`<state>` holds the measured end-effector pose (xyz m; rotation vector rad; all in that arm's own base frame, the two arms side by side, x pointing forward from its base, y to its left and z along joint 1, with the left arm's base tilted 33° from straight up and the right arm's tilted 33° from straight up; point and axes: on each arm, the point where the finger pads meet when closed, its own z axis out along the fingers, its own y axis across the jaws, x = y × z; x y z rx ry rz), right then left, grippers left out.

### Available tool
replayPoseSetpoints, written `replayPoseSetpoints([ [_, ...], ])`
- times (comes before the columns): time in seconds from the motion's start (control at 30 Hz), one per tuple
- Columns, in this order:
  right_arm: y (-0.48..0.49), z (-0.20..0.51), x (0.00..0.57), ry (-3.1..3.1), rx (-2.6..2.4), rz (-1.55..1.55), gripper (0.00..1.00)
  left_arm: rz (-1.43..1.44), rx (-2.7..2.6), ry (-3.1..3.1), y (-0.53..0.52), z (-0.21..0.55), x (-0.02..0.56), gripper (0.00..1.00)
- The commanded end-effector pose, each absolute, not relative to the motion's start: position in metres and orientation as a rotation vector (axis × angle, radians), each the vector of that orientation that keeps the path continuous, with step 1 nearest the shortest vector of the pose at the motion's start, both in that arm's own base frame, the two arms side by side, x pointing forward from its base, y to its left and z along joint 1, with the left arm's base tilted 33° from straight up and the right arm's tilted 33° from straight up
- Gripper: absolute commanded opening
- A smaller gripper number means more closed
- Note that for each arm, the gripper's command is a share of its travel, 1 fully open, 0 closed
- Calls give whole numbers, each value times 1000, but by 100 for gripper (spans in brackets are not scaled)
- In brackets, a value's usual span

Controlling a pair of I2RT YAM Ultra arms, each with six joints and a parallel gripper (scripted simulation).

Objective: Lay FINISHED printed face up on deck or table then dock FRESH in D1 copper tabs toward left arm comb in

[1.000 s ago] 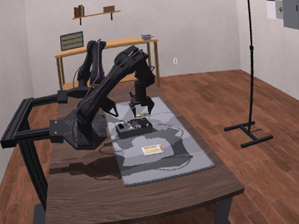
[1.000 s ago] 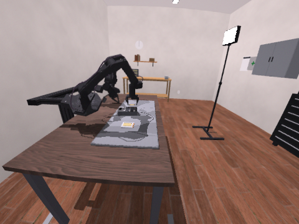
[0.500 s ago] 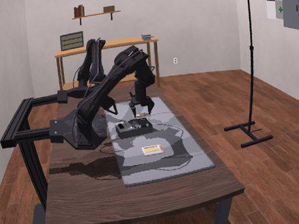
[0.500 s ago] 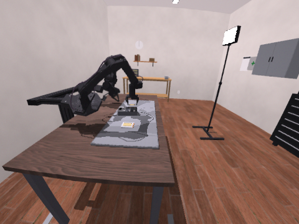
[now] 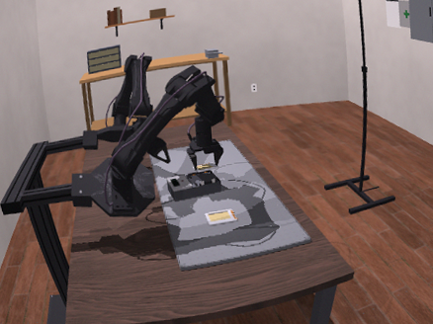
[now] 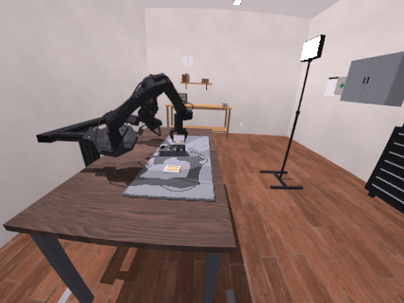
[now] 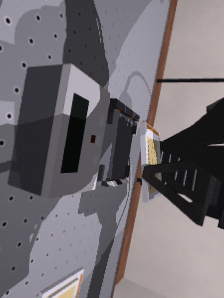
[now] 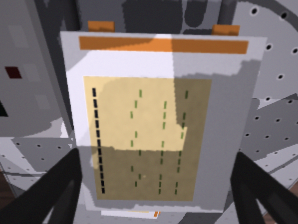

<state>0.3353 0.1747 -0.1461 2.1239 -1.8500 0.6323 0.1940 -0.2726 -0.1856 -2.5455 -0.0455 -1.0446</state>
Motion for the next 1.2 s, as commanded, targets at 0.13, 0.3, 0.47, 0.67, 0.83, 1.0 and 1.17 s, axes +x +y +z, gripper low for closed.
replayPoseSetpoints([
  [0.13,180,-145,335,-1846,2149,637,0,-1041,-2567,-58,-284,-177,191,0],
  [0.3,180,-145,335,-1846,2149,637,0,-1046,-2573,-62,-290,-170,190,0],
  [0.47,180,-145,335,-1846,2149,637,0,-1046,-2573,-62,-295,-165,190,0],
  [0.67,180,-145,335,-1846,2149,637,0,-1046,-2573,-62,-295,-165,190,0],
  [0.83,180,-145,335,-1846,2149,637,0,-1045,-2571,-60,-297,-160,189,0],
  [1.0,180,-145,335,-1846,2149,637,0,-1045,-2571,-60,-301,-152,187,0],
  [1.17,180,-145,335,-1846,2149,637,0,-1045,-2571,-60,-302,-151,187,0],
])
